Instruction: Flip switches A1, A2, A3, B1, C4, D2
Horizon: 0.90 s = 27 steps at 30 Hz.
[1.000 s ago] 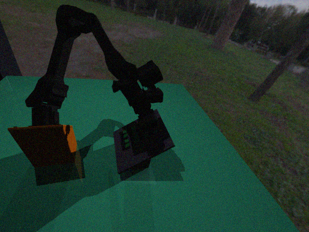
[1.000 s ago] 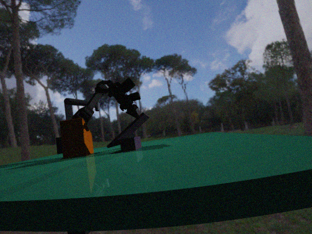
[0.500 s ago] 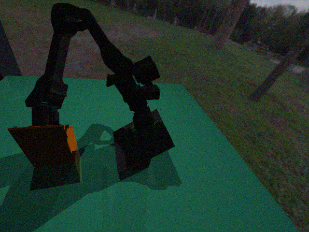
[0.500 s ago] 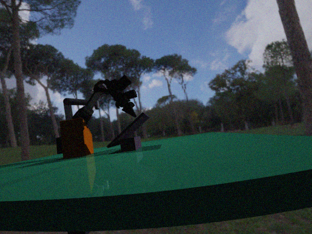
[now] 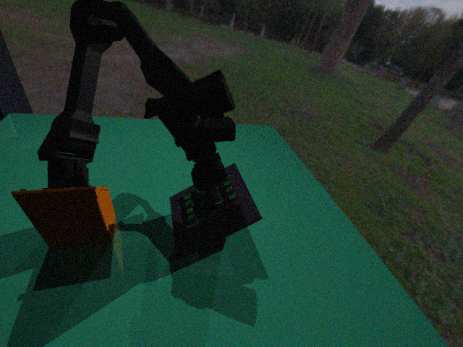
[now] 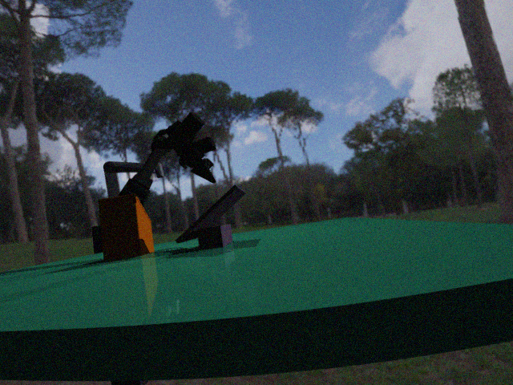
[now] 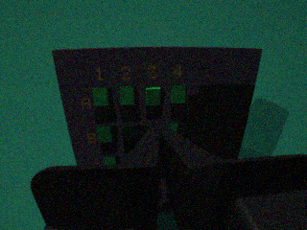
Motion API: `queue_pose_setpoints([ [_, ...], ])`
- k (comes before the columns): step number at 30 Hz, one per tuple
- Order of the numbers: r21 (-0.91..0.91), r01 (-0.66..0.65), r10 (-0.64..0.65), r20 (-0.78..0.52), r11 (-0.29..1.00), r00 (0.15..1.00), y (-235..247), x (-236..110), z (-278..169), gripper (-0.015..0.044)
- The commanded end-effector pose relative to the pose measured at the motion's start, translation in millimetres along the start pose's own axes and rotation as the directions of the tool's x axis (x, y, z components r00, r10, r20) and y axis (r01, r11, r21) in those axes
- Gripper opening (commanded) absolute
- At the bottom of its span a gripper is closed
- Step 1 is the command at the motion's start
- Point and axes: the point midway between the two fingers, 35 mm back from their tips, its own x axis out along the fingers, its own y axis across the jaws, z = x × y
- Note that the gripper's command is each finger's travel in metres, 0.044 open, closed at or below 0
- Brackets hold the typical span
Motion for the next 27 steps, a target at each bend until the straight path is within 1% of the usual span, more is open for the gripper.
queue_pose_setpoints([
  [1, -0.012, -0.006, 0.006, -0.007, 1.0, 1.0, -2.1, 15.3, 4.0, 0.0],
  [2, -0.012, -0.006, 0.006, -0.012, 1.0, 1.0, -1.9, 25.0, 4.5, 0.0],
  [4, -0.013, -0.006, 0.006, -0.016, 1.0, 1.0, -1.6, 32.6, 4.8, 0.0],
  [9, -0.013, -0.006, 0.006, -0.016, 1.0, 1.0, -1.6, 32.6, 4.8, 0.0],
  [12, -0.013, -0.007, 0.007, -0.015, 1.0, 1.0, -1.3, 41.2, 4.9, 0.0],
  [27, -0.013, -0.007, 0.007, -0.015, 1.0, 1.0, -1.1, 56.6, 5.1, 0.0],
])
